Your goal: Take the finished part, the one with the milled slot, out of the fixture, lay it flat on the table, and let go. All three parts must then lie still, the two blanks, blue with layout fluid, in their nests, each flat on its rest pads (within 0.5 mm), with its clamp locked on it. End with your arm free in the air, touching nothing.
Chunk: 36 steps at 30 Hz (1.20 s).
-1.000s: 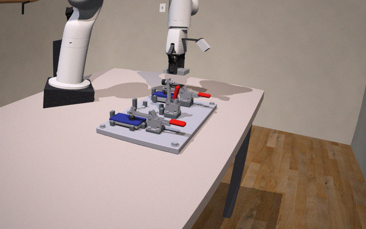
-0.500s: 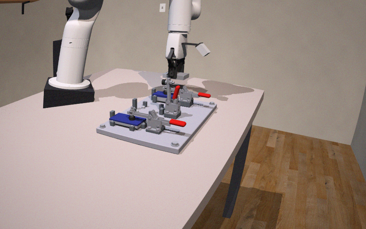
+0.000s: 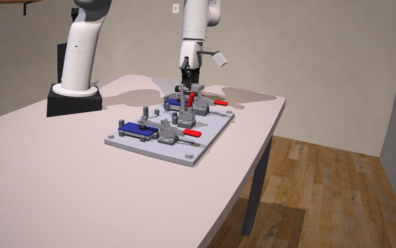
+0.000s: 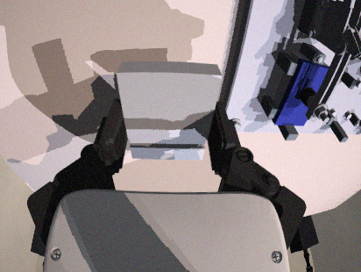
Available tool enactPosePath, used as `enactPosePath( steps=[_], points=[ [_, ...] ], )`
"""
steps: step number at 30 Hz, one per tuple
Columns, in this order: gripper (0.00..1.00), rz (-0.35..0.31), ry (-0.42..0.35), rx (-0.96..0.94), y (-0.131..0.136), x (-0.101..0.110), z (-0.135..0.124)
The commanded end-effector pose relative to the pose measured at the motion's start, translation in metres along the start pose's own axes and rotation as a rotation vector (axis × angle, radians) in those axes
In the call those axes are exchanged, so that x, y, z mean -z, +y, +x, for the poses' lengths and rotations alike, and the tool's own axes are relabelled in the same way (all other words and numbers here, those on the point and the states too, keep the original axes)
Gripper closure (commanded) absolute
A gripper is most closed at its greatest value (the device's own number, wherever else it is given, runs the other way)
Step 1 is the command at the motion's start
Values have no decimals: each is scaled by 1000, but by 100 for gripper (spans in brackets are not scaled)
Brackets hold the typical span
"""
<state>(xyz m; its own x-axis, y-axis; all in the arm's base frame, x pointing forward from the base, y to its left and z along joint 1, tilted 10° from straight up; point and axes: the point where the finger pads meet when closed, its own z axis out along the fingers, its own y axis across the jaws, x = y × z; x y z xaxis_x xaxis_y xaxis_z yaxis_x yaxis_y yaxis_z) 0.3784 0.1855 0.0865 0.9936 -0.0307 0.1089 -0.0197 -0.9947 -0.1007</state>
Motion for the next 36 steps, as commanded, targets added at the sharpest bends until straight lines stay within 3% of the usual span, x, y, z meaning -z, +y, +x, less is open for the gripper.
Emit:
enactPosePath(
  steps=[1,36],
  points=[
    [100,22,10,1,0,-5,1],
    [100,22,10,1,-1,-39,1]
  ],
)
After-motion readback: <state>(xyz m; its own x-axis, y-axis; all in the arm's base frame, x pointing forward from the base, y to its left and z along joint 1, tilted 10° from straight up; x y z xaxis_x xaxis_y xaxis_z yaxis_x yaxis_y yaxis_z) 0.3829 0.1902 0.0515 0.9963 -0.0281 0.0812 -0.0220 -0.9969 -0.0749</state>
